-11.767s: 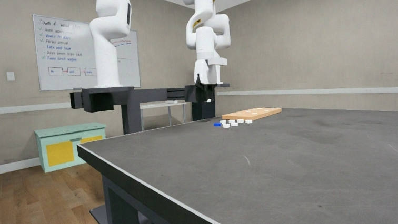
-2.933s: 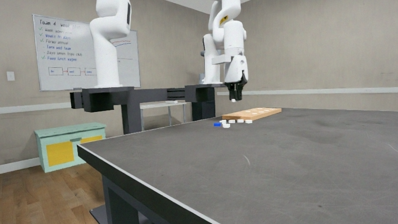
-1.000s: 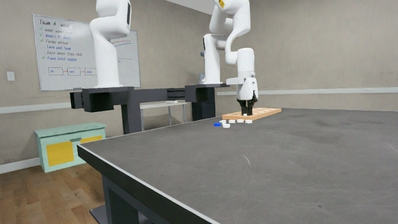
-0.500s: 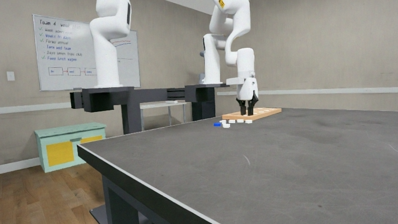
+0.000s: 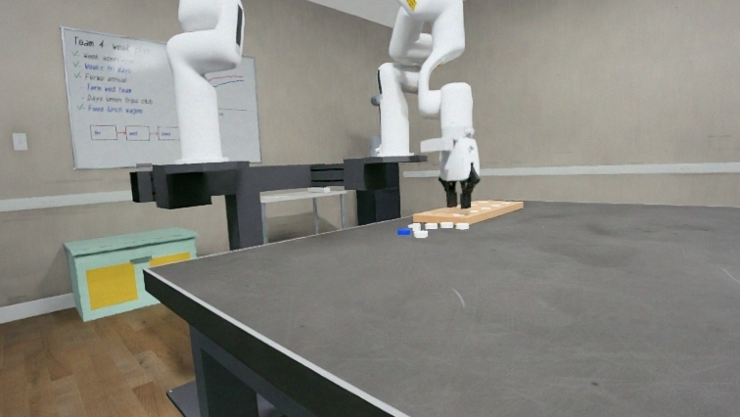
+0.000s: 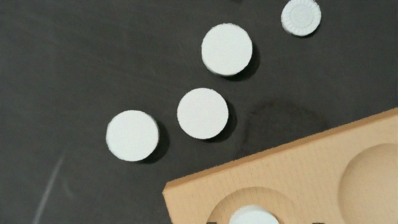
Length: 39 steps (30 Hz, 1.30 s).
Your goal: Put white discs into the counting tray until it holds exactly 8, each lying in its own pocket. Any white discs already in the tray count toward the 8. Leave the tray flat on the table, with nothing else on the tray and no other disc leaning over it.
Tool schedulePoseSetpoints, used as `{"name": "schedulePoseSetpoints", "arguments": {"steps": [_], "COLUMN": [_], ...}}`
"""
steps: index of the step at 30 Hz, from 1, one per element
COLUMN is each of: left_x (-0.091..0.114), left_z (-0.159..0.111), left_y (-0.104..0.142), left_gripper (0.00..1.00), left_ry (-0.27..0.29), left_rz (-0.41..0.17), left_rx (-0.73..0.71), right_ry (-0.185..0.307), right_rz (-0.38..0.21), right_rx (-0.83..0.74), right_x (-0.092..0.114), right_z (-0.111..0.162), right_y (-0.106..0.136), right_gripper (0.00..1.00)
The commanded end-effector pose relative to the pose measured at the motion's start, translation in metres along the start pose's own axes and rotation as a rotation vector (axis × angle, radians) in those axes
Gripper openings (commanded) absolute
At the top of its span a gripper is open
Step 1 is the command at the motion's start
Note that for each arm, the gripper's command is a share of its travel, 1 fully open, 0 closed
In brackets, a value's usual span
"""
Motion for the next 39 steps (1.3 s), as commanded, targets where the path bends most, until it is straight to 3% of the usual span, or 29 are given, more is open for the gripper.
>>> {"name": "schedulePoseSetpoints", "arguments": {"steps": [1,3,5,8,39], "left_x": [0.055,0.055,0.072,0.082,0.083], "left_z": [-0.002,-0.002,-0.002,-0.001,-0.001], "left_y": [0.0,0.0,0.0,0.0,0.0], "left_gripper": [0.48,0.48,0.48,0.48,0.48], "left_ry": [-0.004,-0.004,-0.004,-0.004,-0.004], "left_rz": [0.002,0.002,0.003,0.002,0.002], "left_rx": [0.0,0.0,0.001,0.0,0.0], "right_ry": [-0.001,-0.001,-0.001,-0.001,-0.001], "right_rz": [0.004,0.004,0.004,0.004,0.004], "right_rx": [0.0,0.0,0.0,0.0,0.0], "right_x": [0.001,0.001,0.001,0.001,0.001], "right_z": [0.0,0.0,0.0,0.0,0.0], "right_y": [-0.001,-0.001,-0.001,-0.001,-0.001], "right_gripper": [1.0,1.0,1.0,1.0,1.0]}}
Point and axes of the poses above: on each arm, the point where the finger pads meet when closed, its own x axis back along the fingers, its own z axis across the jaws, y = z × x, the point moved 10 cm from there along x, back along the fingers, and after that the axes turned 5 degrees about -x, right-handed, at the moved point
